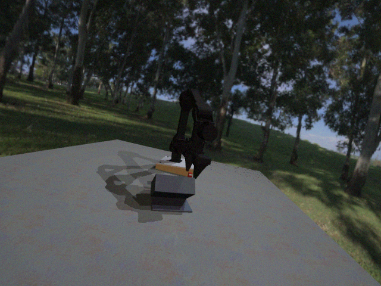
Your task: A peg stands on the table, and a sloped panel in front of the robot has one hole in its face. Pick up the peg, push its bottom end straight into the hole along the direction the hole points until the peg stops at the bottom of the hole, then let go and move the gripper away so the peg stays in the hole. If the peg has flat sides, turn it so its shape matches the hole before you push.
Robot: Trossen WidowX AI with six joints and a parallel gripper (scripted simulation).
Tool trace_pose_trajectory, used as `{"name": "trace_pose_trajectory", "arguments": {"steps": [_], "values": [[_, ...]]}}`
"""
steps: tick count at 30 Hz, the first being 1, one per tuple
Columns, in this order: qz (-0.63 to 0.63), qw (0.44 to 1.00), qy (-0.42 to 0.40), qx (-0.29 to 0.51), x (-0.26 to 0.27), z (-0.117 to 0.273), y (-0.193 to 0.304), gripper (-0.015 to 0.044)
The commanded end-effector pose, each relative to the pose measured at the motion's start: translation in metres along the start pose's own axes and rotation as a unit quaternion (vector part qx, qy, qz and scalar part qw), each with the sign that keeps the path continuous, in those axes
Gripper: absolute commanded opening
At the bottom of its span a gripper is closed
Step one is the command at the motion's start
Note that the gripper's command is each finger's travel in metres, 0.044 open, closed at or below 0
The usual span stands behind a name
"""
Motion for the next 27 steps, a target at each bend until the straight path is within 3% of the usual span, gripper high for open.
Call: {"name": "trace_pose_trajectory", "arguments": {"steps": [1,20,27], "values": [[0.000,1.000,0.002,0.003,-0.001,-0.007,0.001,0.0440],[0.000,1.000,0.002,0.002,-0.004,-0.035,0.001,0.0440],[-0.003,1.000,0.001,0.000,-0.002,-0.032,0.000,0.0256]]}}
Point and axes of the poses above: the point midway between the two fingers, 35 mm back from their tips, its own z axis back along the fingers, its own x axis across the jaws, y = z × x, the point moved 1 cm from there along z, back along the fingers, and after that the axes turned 5 degrees about z, right-handed, at the moved point
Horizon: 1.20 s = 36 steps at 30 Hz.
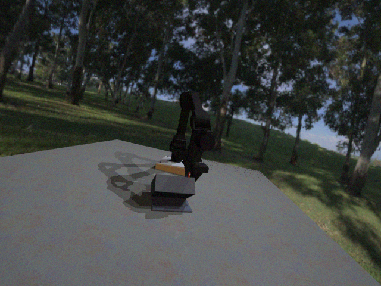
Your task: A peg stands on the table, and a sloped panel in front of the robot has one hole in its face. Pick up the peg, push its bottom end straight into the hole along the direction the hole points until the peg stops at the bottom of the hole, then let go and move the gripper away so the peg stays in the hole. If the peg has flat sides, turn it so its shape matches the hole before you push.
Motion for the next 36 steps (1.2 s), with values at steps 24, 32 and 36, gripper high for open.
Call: {"name": "trace_pose_trajectory", "arguments": {"steps": [24,32,36], "values": [[0.001,1.000,0.000,0.001,0.002,0.028,0.000,0.0000],[0.002,1.000,0.000,0.002,0.002,0.062,-0.001,0.0000],[0.003,1.000,0.001,0.002,0.001,0.078,-0.001,0.0000]]}}
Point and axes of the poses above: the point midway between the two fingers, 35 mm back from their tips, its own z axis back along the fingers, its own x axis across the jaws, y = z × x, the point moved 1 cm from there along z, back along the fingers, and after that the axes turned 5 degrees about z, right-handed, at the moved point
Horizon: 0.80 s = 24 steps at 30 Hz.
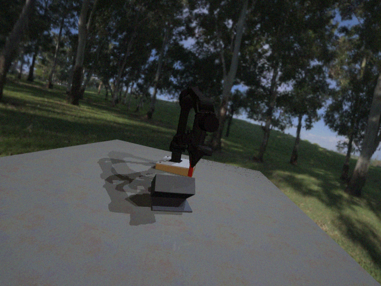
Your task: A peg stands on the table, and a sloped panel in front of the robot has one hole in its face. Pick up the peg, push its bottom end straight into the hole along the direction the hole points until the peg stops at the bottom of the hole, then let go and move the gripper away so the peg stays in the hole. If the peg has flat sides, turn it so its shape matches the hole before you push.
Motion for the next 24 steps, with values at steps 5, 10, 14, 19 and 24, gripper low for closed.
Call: {"name": "trace_pose_trajectory", "arguments": {"steps": [5,10,14,19,24], "values": [[-0.009,1.000,-0.007,0.002,-0.001,0.015,-0.001,0.0000],[-0.038,0.999,-0.017,0.005,-0.001,0.017,-0.004,0.0000],[-0.064,0.998,-0.026,0.008,-0.002,0.018,-0.007,0.0000],[-0.096,0.995,-0.038,0.012,-0.002,0.019,-0.011,0.0000],[-0.129,0.990,-0.050,0.016,-0.003,0.021,-0.014,0.0000]]}}
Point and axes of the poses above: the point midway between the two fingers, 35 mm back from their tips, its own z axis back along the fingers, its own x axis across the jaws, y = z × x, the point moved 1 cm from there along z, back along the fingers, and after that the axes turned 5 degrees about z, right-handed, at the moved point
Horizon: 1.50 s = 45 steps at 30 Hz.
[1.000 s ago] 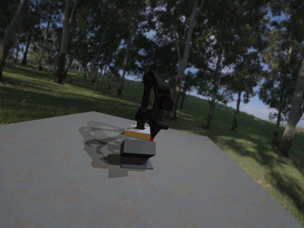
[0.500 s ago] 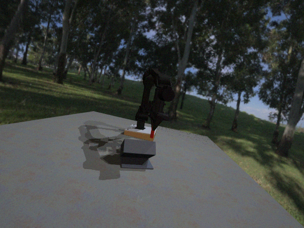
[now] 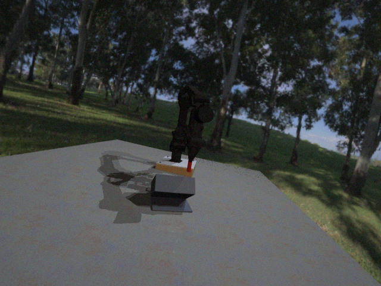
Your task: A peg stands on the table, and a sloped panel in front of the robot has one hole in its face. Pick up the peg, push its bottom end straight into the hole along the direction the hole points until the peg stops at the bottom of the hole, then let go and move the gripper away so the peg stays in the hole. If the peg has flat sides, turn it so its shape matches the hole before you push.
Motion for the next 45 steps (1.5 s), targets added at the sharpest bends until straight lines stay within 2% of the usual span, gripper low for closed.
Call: {"name": "trace_pose_trajectory", "arguments": {"steps": [1,45], "values": [[-0.025,1.000,-0.007,0.005,-0.001,0.000,-0.002,0.0000],[-0.299,0.947,-0.101,0.058,-0.001,0.016,-0.033,0.0000]]}}
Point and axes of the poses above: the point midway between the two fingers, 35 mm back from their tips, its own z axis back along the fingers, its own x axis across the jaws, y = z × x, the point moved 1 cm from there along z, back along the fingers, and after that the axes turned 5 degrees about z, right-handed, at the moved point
